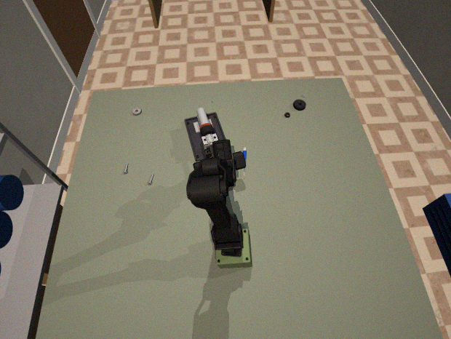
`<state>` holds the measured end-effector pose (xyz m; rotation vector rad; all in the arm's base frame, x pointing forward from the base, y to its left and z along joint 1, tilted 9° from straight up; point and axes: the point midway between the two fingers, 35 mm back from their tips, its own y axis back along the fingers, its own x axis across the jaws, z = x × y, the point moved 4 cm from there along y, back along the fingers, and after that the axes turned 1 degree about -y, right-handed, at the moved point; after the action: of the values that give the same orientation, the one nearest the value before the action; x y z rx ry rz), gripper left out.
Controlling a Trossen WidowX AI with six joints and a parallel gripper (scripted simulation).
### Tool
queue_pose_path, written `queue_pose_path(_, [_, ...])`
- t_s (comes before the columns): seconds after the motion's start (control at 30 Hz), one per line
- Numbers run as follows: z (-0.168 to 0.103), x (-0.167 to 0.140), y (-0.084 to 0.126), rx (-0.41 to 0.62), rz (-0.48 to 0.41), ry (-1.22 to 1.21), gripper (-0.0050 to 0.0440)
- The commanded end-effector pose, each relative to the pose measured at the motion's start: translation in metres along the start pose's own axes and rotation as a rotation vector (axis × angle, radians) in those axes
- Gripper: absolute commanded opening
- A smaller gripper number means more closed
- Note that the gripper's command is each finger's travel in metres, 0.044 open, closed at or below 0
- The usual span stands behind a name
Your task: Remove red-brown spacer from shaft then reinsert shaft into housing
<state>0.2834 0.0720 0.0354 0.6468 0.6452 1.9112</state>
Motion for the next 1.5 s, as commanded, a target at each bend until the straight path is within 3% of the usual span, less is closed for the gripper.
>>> queue_pose_path(0.0, [0.0065,-0.0006,0.0044,-0.029,-0.001,0.011,-0.0050])
queue_pose_path(1.47, [0.0035,-0.0007,0.0071,-0.029,-0.001,0.011,-0.0050])
